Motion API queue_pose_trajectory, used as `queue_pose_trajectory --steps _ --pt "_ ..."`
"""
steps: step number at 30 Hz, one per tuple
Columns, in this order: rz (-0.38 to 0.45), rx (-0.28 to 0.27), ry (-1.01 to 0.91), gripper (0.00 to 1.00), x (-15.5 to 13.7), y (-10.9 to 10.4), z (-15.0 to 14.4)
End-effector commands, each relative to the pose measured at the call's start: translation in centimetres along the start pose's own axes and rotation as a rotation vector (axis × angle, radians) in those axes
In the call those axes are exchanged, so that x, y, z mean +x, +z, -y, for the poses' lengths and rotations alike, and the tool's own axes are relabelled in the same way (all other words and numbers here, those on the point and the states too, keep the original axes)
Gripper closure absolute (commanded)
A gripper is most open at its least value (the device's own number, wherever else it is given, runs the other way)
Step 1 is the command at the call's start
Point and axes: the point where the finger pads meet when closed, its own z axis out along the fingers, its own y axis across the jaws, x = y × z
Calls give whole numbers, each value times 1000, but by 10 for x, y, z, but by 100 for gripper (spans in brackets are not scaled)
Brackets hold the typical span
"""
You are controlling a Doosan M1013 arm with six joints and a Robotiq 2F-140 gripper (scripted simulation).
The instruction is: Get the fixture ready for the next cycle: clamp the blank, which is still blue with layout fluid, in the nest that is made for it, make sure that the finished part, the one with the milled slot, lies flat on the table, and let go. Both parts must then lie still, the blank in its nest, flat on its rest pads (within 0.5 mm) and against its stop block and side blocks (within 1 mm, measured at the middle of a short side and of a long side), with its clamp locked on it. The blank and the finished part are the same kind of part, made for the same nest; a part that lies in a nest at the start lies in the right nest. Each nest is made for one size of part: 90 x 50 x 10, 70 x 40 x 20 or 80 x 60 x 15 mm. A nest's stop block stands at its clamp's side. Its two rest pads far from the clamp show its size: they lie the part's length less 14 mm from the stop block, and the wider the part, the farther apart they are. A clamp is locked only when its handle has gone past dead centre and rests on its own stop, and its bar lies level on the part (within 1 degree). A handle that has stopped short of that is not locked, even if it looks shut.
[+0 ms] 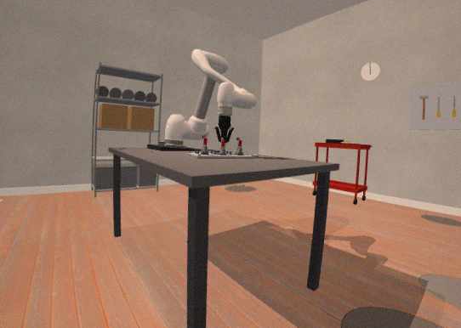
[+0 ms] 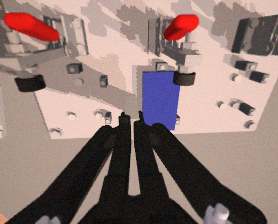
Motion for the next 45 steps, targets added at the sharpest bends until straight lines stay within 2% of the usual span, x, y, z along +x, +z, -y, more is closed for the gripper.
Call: queue_pose_trajectory --steps 1,11,19,32,33,35,38,43,45 --pt "-3 2 3 100 1 -1 9" --pt "-3 2 3 100 1 -9 10" --pt "-3 2 3 100 1 -40 10" --pt "-3 2 3 100 1 -41 10" --pt "-3 2 3 72 1 -41 10" --pt "-3 2 3 72 1 -45 10" --pt "-3 2 3 72 1 -65 10" --pt "-3 2 3 72 1 -127 10" --pt "-3 2 3 72 1 -127 10"
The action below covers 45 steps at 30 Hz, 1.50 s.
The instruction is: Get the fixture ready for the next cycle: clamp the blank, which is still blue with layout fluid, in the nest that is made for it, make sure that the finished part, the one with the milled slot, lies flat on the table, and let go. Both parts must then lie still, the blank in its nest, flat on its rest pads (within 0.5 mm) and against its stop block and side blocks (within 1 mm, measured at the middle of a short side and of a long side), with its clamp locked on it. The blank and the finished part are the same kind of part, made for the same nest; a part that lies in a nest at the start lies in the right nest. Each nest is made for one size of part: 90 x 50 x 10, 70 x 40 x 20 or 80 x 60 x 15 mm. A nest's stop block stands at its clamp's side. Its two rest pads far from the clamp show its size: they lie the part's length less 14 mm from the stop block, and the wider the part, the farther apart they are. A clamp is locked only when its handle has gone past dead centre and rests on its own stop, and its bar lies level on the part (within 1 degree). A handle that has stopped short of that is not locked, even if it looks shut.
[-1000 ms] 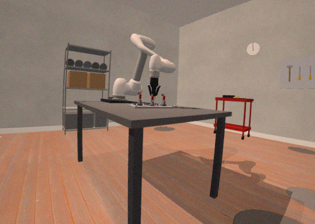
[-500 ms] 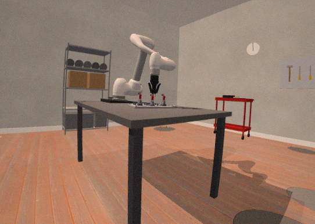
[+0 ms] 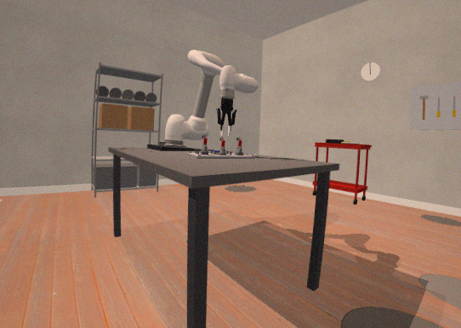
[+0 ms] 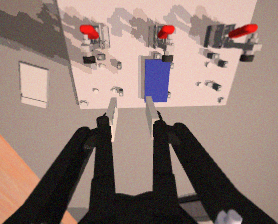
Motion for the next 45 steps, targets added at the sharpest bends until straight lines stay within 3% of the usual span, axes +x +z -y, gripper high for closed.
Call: queue_pose_trajectory --steps 1,6,11,24,45 --pt "-1 -5 5 72 2 -28 -3" --pt "-1 -5 5 72 2 -54 -3" --pt "-1 -5 5 72 2 -55 -7" --pt "-1 -5 5 72 2 -55 -52" --pt "-1 -5 5 72 2 -55 -53"
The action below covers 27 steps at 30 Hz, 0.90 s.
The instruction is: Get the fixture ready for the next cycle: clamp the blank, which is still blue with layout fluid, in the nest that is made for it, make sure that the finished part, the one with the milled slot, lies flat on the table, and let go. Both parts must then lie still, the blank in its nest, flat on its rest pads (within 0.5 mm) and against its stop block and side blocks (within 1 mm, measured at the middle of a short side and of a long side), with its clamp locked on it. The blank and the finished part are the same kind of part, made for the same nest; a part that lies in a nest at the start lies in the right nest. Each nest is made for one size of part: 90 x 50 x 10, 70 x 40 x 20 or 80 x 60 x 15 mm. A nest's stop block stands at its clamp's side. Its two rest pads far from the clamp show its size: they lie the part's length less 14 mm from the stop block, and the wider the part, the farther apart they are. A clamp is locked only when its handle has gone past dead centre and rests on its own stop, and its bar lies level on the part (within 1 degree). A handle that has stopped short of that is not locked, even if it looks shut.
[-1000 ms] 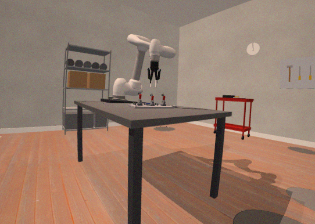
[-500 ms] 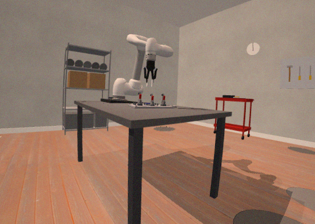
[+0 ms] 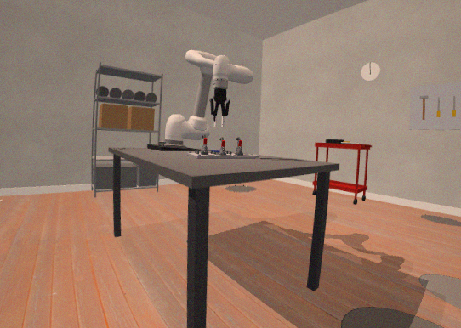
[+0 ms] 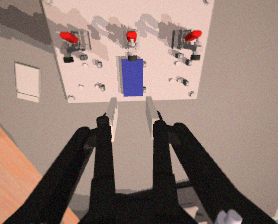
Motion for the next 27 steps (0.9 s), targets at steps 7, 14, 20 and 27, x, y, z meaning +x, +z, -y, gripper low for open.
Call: queue_pose_trajectory --steps 7,14,20,27 --pt "2 -5 -4 72 -3 19 -4" --pt "2 -5 -4 72 -3 59 -4" --pt "2 -5 -4 72 1 60 -4" --pt "2 -5 -4 72 28 60 -4"
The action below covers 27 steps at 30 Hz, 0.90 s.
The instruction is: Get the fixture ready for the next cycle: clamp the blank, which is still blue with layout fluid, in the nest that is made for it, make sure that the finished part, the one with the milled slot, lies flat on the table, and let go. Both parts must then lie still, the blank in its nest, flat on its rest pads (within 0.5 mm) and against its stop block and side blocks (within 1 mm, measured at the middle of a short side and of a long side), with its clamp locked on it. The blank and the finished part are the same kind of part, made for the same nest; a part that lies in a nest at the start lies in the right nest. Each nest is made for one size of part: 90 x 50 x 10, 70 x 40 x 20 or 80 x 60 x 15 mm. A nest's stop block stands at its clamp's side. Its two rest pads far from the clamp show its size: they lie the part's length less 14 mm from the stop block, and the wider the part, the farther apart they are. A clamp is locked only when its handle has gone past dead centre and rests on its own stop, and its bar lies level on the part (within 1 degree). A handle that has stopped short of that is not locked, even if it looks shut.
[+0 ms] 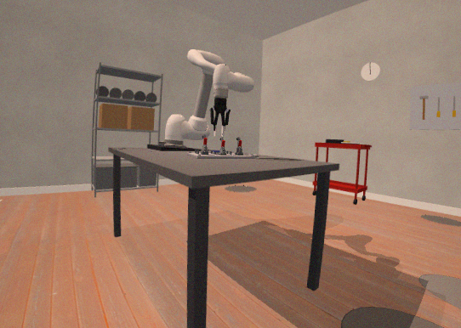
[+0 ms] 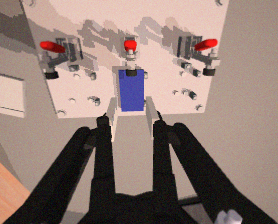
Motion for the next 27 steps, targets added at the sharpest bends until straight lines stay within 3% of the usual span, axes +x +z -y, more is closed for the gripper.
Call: queue_pose_trajectory --steps 1,10,19,27 --pt "0 -1 -4 72 23 0 -1" --pt "0 -1 -4 72 76 0 -1" --pt "0 -1 -4 72 78 1 -1" --pt "0 -1 -4 72 78 18 -1"
